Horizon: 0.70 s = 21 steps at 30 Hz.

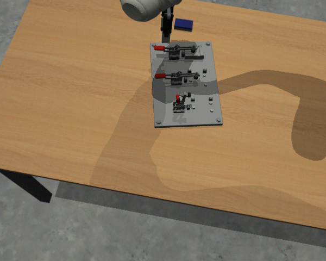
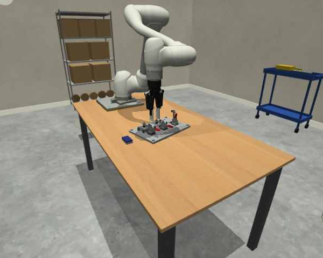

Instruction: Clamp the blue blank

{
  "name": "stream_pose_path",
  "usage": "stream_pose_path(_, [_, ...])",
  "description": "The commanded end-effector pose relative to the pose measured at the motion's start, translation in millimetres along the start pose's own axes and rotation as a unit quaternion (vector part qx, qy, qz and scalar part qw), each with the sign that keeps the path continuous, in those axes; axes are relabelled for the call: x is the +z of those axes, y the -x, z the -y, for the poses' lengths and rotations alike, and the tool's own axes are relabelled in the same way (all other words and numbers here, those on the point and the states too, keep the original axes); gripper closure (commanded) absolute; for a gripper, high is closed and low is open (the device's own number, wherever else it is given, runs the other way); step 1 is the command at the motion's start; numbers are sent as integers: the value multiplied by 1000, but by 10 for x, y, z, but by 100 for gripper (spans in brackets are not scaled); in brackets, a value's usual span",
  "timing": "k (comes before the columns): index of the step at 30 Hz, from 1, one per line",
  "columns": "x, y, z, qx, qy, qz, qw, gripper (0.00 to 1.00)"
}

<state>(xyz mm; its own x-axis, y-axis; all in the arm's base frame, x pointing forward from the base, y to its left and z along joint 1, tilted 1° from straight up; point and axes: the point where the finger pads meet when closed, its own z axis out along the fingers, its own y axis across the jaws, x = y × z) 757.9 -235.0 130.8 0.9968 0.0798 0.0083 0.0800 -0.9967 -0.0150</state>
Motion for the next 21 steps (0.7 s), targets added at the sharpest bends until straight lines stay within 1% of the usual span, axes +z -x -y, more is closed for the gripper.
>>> stream_pose_path(1, [9, -162, 38, 2, -3, 1, 1000, 72])
stream_pose_path(9, [46, -163, 39, 2, -3, 1, 1000, 72])
stream_pose_path(21, [437, -162, 41, 2, -3, 1, 1000, 72])
